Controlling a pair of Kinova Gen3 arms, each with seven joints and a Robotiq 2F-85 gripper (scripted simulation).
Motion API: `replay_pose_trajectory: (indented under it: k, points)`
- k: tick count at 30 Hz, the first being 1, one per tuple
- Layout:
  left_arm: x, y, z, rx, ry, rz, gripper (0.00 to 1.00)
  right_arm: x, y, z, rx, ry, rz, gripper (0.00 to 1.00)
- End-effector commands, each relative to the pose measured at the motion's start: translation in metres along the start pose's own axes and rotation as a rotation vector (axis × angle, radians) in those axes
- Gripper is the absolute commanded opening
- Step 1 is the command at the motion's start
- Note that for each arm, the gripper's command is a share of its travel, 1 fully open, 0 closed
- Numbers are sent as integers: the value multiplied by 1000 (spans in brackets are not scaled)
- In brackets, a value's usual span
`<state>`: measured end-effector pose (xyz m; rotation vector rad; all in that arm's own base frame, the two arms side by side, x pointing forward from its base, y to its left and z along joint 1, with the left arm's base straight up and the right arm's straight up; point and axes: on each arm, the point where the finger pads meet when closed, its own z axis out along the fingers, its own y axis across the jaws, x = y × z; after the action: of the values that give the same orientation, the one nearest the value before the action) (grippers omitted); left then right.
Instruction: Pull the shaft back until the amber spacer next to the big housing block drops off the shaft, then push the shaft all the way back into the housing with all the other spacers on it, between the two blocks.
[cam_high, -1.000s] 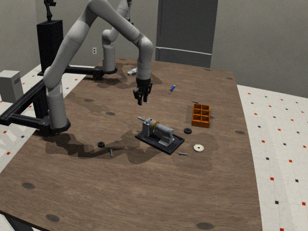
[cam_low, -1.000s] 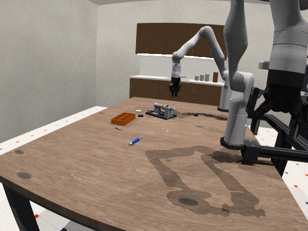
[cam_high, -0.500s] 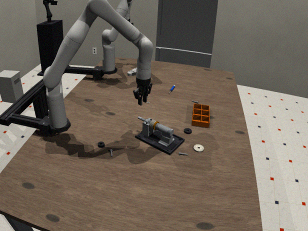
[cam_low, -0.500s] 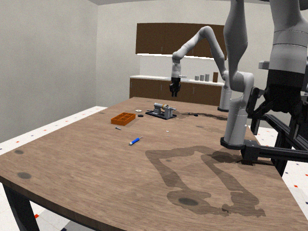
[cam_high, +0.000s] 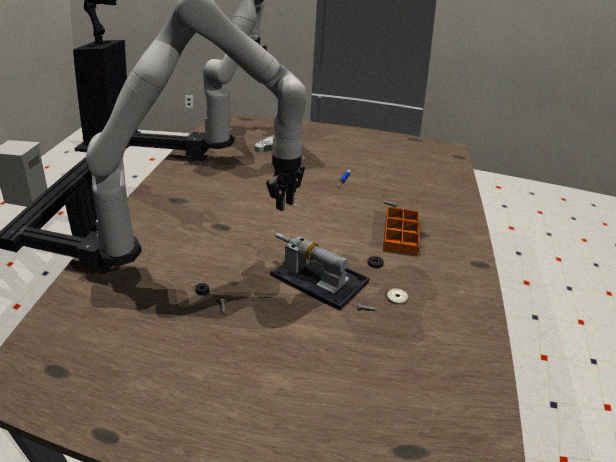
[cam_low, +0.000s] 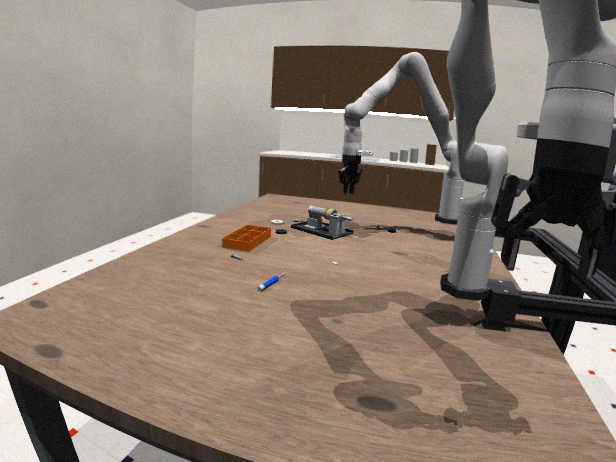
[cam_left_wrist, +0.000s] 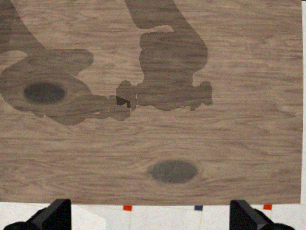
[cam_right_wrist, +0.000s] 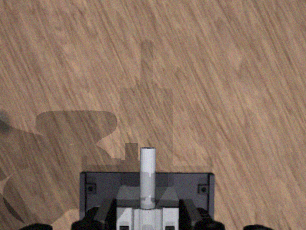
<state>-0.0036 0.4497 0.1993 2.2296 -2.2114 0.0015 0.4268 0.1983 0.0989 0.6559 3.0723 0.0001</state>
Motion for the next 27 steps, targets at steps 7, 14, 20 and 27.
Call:
replay_pose_trajectory:
  k: [7, 14, 20, 27]
  points:
    - [0, 0, -1, 0, -2, 0, 1000, 0, 0, 4, -1, -1, 0, 436]
    - [0, 0, -1, 0, -2, 0, 1000, 0, 0, 12, -1, -1, 0, 436]
    - [0, 0, -1, 0, -2, 0, 1000, 0, 1, 22, -1, -1, 0, 436]
    - [0, 0, -1, 0, -2, 0, 1000, -1, 1, 41, -1, -1, 0, 436]
